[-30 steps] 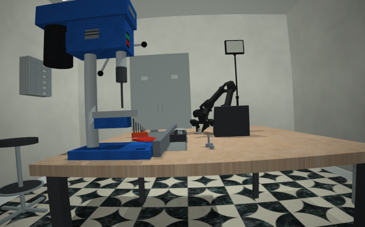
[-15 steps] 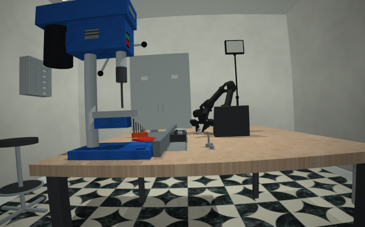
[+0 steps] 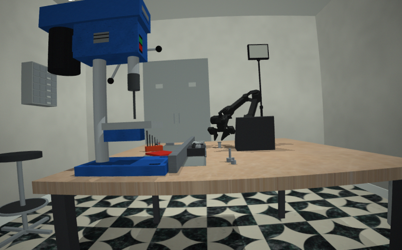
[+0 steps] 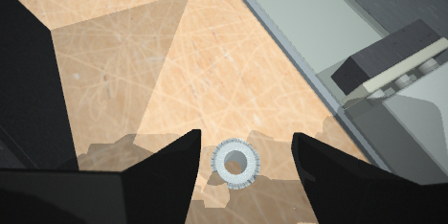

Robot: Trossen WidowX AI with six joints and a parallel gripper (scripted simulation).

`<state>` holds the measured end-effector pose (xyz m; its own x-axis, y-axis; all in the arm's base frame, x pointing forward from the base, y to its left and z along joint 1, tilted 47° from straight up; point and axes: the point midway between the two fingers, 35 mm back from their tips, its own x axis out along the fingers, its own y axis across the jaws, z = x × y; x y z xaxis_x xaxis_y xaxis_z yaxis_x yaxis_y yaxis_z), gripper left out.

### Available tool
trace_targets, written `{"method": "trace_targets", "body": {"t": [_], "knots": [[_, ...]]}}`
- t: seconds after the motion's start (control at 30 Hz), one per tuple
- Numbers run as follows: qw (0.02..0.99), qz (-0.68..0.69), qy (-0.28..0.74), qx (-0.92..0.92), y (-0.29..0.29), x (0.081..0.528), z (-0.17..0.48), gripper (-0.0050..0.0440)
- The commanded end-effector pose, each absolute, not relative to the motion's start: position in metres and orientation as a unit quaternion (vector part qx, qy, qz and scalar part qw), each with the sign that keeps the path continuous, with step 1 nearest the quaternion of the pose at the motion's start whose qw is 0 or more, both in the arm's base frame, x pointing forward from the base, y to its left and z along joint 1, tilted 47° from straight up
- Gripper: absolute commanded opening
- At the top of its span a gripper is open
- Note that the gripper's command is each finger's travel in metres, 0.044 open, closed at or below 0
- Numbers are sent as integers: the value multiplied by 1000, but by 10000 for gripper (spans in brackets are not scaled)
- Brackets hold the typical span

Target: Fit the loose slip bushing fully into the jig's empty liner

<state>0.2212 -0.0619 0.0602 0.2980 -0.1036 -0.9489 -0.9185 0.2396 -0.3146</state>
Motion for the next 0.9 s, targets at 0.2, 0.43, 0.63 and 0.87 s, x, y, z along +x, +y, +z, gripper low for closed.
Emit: {"method": "trace_targets", "body": {"t": [0.2, 0.43, 0.63, 0.87], "knots": [[624, 317, 481, -528, 9, 221, 137, 233], [622, 317, 482, -529, 27, 207, 158, 233], [603, 309, 514, -526, 26, 207, 150, 233], [516, 236, 619, -543, 20, 208, 130, 233]]}}
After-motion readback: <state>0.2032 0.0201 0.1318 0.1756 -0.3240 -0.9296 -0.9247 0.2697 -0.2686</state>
